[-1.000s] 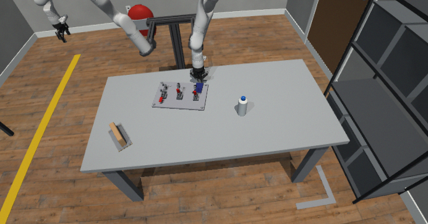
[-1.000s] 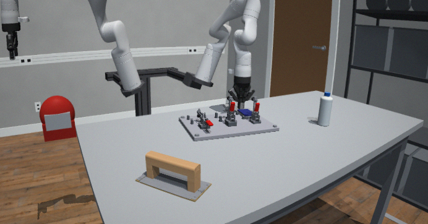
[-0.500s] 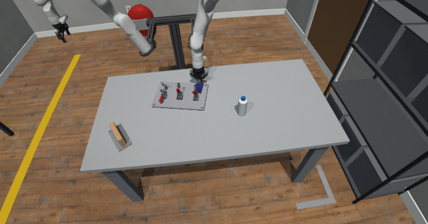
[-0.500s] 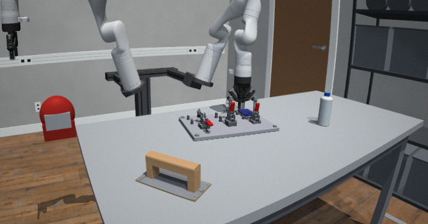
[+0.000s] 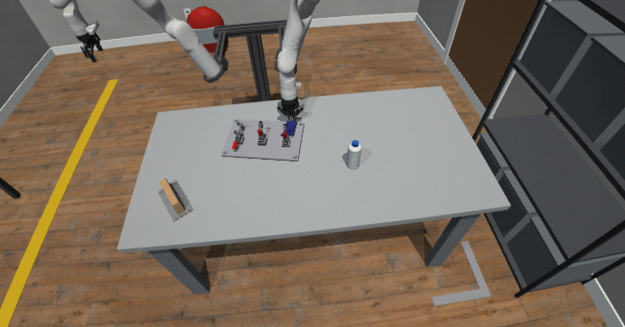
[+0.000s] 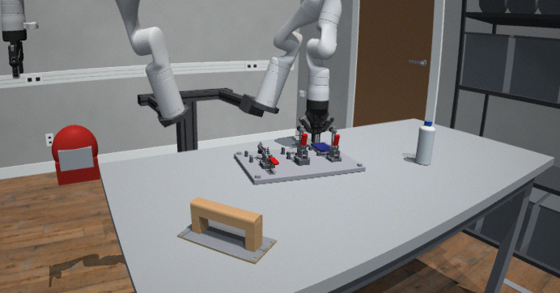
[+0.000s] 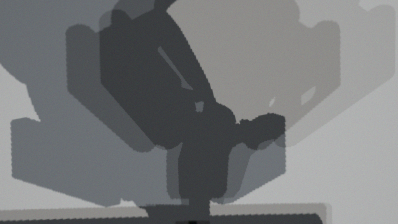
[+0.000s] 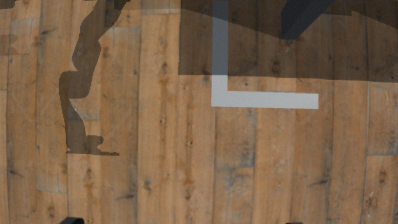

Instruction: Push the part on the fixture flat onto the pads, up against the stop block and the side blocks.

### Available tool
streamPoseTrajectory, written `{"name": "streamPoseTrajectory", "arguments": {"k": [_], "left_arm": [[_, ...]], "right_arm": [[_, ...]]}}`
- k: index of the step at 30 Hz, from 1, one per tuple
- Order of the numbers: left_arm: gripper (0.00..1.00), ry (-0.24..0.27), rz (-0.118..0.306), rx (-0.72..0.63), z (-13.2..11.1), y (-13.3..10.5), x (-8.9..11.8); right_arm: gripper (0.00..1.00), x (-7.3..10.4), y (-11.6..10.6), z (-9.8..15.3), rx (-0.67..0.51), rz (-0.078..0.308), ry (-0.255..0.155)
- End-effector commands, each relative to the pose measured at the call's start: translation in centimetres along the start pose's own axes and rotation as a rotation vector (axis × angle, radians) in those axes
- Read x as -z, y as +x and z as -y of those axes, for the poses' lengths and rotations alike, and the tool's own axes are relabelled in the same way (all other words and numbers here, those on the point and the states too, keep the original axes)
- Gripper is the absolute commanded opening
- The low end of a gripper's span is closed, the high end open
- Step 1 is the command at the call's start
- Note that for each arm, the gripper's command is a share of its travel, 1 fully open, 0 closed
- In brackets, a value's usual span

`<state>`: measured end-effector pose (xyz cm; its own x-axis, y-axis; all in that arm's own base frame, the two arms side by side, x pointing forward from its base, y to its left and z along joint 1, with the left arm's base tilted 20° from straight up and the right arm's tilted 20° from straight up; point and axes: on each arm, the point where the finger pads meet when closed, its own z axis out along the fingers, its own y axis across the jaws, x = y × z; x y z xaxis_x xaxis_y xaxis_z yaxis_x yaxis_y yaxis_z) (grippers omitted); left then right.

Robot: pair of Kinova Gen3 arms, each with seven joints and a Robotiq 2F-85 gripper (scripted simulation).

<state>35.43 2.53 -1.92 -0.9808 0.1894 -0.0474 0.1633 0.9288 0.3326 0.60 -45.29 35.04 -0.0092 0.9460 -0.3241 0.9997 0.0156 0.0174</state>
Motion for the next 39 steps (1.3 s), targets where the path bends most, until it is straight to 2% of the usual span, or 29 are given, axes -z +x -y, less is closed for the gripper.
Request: {"name": "streamPoseTrajectory", "arguments": {"k": [1, 39], "left_arm": [[0.099, 0.000, 0.001, 0.000, 0.01, -0.04, 0.04], [0.099, 0.000, 0.001, 0.000, 0.01, -0.49, 0.04]], "right_arm": [[1.000, 0.07, -0.04, 0.02, 0.000, 0.002, -0.001], [1.000, 0.07, -0.04, 0.02, 0.000, 0.002, -0.001]]}}
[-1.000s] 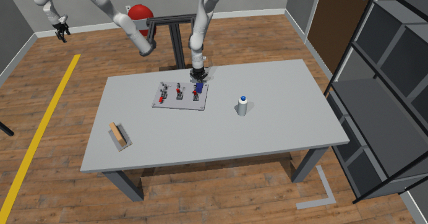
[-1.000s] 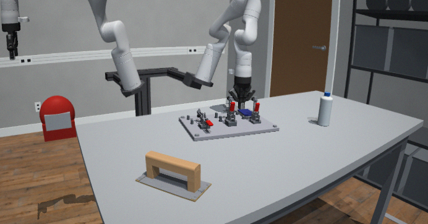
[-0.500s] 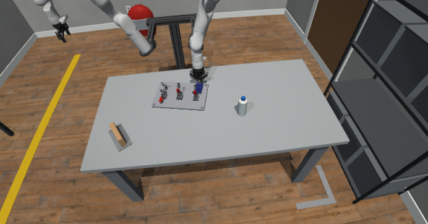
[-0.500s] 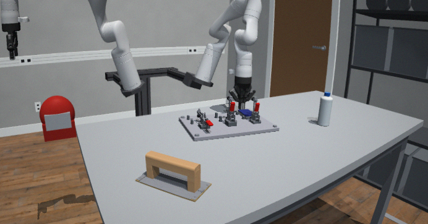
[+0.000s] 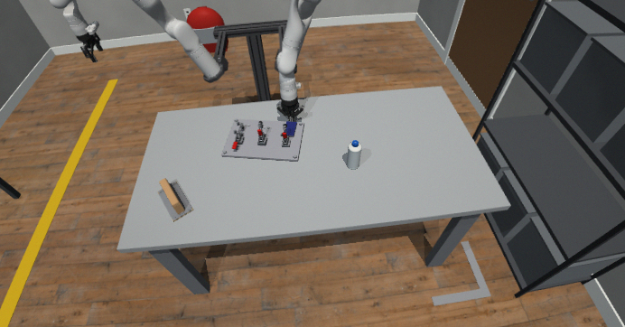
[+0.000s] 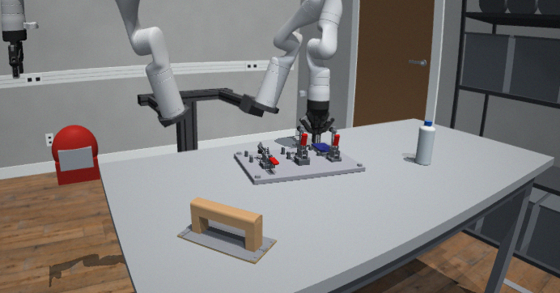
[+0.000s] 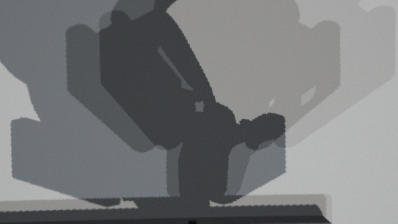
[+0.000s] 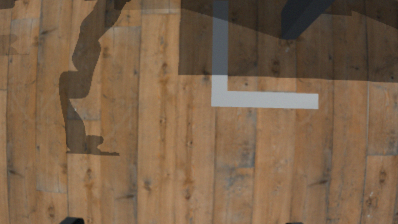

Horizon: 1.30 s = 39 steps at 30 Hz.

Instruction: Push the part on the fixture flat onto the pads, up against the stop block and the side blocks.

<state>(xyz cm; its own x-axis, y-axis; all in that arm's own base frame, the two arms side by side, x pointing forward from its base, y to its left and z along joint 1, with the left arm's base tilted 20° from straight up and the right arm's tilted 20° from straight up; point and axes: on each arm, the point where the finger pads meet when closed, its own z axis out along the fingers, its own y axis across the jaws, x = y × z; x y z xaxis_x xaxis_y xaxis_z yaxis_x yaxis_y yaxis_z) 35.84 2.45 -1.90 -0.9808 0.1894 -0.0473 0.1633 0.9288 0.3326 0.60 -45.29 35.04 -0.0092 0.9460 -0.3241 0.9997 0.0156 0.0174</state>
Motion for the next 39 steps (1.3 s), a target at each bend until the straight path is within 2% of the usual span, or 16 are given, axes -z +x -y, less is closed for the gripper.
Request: {"name": "streamPoseTrajectory", "arguments": {"k": [1, 29, 39], "left_arm": [[0.099, 0.000, 0.001, 0.000, 0.01, -0.12, 0.04], [0.099, 0.000, 0.001, 0.000, 0.01, -0.44, 0.04], [0.099, 0.000, 0.001, 0.000, 0.01, 0.20, 0.04]], "right_arm": [[1.000, 0.07, -0.04, 0.02, 0.000, 0.002, -0.001], [1.000, 0.07, -0.04, 0.02, 0.000, 0.002, -0.001], [1.000, 0.07, -0.04, 0.02, 0.000, 0.002, -0.001]]}}
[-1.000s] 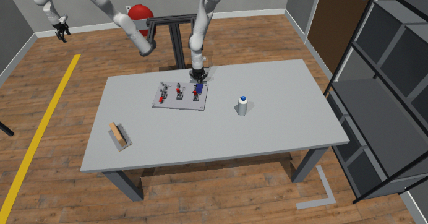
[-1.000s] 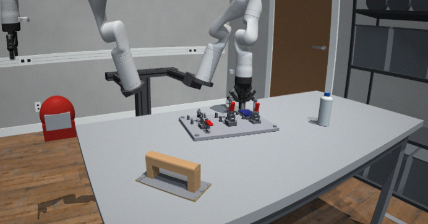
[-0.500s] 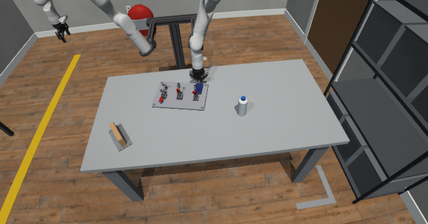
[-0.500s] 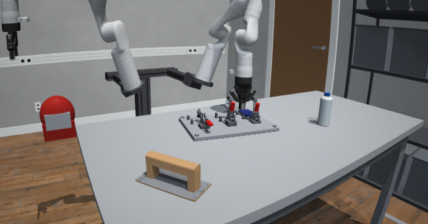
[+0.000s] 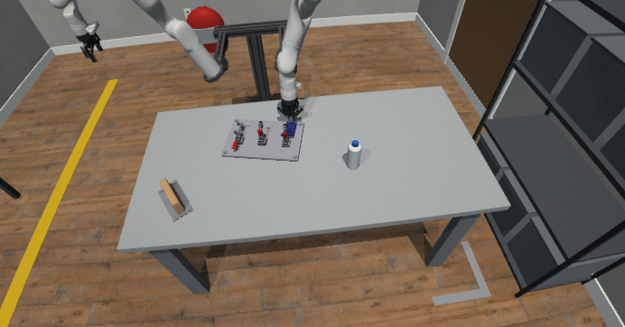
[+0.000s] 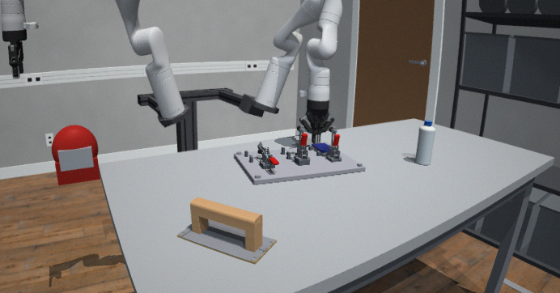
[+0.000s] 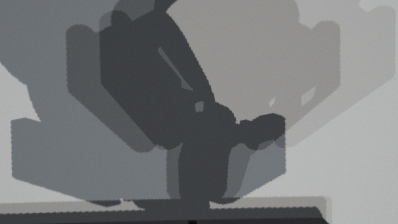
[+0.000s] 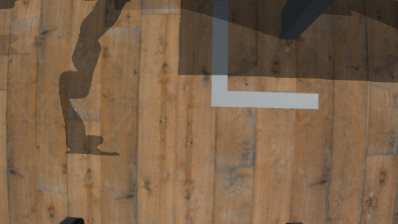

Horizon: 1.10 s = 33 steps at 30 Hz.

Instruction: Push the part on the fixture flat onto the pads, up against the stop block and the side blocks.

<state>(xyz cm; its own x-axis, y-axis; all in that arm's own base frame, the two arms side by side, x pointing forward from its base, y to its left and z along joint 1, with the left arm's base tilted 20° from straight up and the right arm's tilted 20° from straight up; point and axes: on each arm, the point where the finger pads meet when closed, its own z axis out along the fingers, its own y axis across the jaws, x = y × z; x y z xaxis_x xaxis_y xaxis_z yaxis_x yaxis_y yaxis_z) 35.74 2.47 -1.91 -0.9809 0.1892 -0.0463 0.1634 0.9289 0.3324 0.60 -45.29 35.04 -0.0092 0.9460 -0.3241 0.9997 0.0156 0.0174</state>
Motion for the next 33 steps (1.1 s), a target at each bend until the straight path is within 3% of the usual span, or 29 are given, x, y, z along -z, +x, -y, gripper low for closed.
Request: {"name": "streamPoseTrajectory", "arguments": {"k": [1, 22, 33], "left_arm": [[0.099, 0.000, 0.002, 0.000, 0.0, 0.3, 0.0], [0.099, 0.000, 0.002, 0.000, 0.0, 1.5, 0.2], [0.099, 0.000, 0.002, 0.000, 0.0, 1.5, 2.0]], "right_arm": [[1.000, 0.1, 0.0, 0.0, 0.000, 0.002, -0.001], [1.000, 0.1, 0.0, 0.0, 0.000, 0.002, -0.001], [1.000, 0.1, 0.0, 0.0, 0.000, 0.002, -0.001]]}}
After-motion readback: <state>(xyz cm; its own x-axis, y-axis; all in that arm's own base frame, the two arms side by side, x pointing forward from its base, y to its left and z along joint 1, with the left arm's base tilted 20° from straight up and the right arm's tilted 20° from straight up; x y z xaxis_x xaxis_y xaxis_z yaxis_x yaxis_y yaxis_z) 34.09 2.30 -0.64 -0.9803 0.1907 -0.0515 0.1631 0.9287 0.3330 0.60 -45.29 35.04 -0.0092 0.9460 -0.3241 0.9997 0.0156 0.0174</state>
